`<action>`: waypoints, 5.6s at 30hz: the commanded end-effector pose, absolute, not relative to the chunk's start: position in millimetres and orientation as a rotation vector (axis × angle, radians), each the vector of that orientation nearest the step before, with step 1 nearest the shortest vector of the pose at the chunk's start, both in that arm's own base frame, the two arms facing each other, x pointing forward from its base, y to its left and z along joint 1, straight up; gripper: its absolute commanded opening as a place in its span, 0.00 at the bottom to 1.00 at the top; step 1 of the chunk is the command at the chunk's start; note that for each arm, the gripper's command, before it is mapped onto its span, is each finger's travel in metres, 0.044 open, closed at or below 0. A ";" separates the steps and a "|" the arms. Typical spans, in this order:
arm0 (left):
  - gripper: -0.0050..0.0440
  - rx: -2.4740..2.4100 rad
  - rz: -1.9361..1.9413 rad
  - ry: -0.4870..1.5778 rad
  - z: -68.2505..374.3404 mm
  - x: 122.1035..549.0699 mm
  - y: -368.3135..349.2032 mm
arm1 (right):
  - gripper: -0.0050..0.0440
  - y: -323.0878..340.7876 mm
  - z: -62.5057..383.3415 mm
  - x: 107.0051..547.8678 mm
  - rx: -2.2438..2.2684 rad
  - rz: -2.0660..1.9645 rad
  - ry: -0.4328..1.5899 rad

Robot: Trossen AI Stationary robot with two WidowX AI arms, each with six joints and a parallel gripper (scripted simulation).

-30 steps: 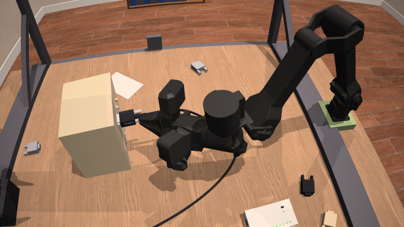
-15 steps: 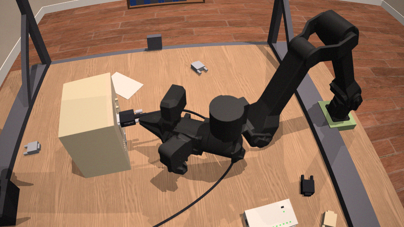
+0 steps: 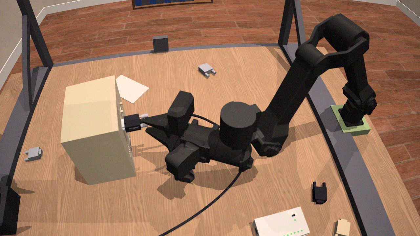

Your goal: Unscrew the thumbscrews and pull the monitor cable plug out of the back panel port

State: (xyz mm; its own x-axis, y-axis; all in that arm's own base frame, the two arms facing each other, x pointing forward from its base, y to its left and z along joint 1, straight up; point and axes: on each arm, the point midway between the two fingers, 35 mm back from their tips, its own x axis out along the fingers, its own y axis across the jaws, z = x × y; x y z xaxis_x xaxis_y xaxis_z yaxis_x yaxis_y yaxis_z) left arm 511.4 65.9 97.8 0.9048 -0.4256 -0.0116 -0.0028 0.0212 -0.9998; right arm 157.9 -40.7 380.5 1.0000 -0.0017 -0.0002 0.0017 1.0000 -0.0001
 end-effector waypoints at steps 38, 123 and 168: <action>1.00 -1.031 -0.163 0.430 119.6 516.5 64.4 | 1.00 -39.5 383.2 157.6 -0.005 0.000 -0.001; 0.10 -1.379 -0.303 0.366 111.7 512.5 66.6 | 1.00 -39.5 383.2 157.6 -0.005 0.000 -0.001; 1.00 -1.514 -0.353 0.329 108.4 512.7 66.9 | 1.00 -39.5 383.2 157.6 -0.005 0.000 -0.001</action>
State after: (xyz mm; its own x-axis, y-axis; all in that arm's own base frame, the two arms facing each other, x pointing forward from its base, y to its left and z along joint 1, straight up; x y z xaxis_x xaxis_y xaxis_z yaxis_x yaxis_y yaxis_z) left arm 511.3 65.9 97.5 0.9049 -0.4255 -0.0116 -0.0033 0.0202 -0.9998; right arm 157.9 -40.7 380.5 1.0000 -0.0017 -0.0002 0.0017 1.0000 -0.0001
